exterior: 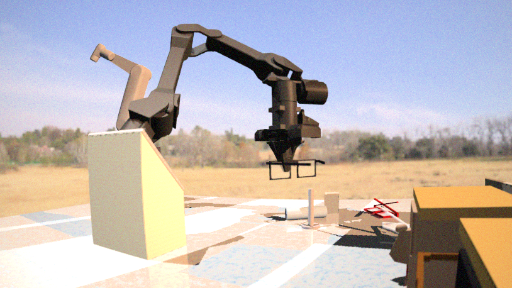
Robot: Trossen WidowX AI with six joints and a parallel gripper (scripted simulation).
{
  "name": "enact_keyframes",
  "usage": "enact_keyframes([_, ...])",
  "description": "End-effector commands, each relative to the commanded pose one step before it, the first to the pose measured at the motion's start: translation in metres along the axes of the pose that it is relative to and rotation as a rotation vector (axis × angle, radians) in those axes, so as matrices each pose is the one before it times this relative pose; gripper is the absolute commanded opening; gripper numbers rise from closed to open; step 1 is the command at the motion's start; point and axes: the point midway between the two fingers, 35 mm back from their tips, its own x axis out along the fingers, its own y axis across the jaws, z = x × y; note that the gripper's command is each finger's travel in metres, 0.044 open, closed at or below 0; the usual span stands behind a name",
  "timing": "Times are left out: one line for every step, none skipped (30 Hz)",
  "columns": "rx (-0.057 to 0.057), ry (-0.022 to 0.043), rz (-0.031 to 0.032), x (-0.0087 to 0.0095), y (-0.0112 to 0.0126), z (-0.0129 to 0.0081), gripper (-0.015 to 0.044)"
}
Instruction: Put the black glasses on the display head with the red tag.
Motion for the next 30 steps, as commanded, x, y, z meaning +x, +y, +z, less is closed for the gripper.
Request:
enact_keyframes([0.1772,0.00147,0.00284,0.00011,-0.00220,-0.00048,0.0000])
enact_keyframes([0.0362,0.00001,-0.00002,0.00000,-0.00044,0.00004,0.0000])
enact_keyframes([0.0362,0.00000,-0.00002,0.00000,-0.00044,0.00005,0.0000])
enact_keyframes([0.0027,0.00006,-0.00003,0.00100,-0.00010,0.00011,0.0000])
enact_keyframes([0.0050,0.00010,-0.00006,0.00185,-0.00018,0.00019,0.0000])
enact_keyframes([0.0074,0.00013,-0.00007,0.00277,-0.00025,0.00027,0.0000])
enact_keyframes([0.0101,0.00014,-0.00006,0.00376,-0.00031,0.00033,0.0000])
enact_keyframes([0.0116,0.00011,-0.00003,0.00432,-0.00031,0.00031,0.0000])
enact_keyframes([0.0132,0.00006,0.00003,0.00489,-0.00029,0.00028,0.0000])
enact_keyframes([0.0144,0.00000,0.00011,0.00532,-0.00025,0.00021,0.0000])
enact_keyframes([0.0150,-0.00007,0.00020,0.00553,-0.00018,0.00011,0.0000])
enact_keyframes([0.0152,-0.00013,0.00030,0.00559,-0.00012,-0.00001,0.0000])
enact_keyframes([0.0154,-0.00020,0.00039,0.00560,-0.00005,-0.00013,0.0000])
enact_keyframes([0.0154,-0.00026,0.00050,0.00559,0.00000,-0.00025,0.0000])
enact_keyframes([0.0154,-0.00031,0.00060,0.00555,0.00005,-0.00037,0.0000])
enact_keyframes([0.0123,-0.00028,0.00055,0.00438,0.00007,-0.00039,0.0000])
enact_keyframes([0.0075,-0.00018,0.00037,0.00265,0.00006,-0.00027,0.0000])
enact_keyframes([0.0025,-0.00006,0.00013,0.00088,0.00002,-0.00010,0.0000])
enact_keyframes([0.0000,0.00000,0.00000,0.00000,0.00000,0.00000,0.0000])
enact_keyframes([0.0000,0.00000,0.00000,0.00000,0.00000,0.00000,0.0000])
enact_keyframes([0.0000,0.00000,0.00000,0.00000,0.00000,0.00000,0.0000])
enact_keyframes([0.0000,0.00000,0.00000,0.00000,0.00000,0.00000,0.0000])
enact_keyframes([0.0000,0.00000,0.00000,0.00000,0.00000,0.00000,0.0000])
enact_keyframes([0.0000,0.00000,0.00000,0.00000,0.00000,0.00000,0.0000])
enact_keyframes([0.0000,0.00001,0.00001,0.00000,0.00016,-0.00021,0.0000])
enact_keyframes([0.0000,0.00001,0.00001,0.00000,0.00028,-0.00037,0.0000])
enact_keyframes([0.0000,0.00002,0.00002,0.00000,0.00041,-0.00055,0.0000])
enact_keyframes([0.0000,0.00002,0.00003,0.00000,0.00056,-0.00075,0.0000])
enact_keyframes([0.0000,0.00002,0.00004,0.00000,0.00061,-0.00082,0.0000])
enact_keyframes([0.0000,0.00002,0.00005,0.00000,0.00068,-0.00092,0.0000])
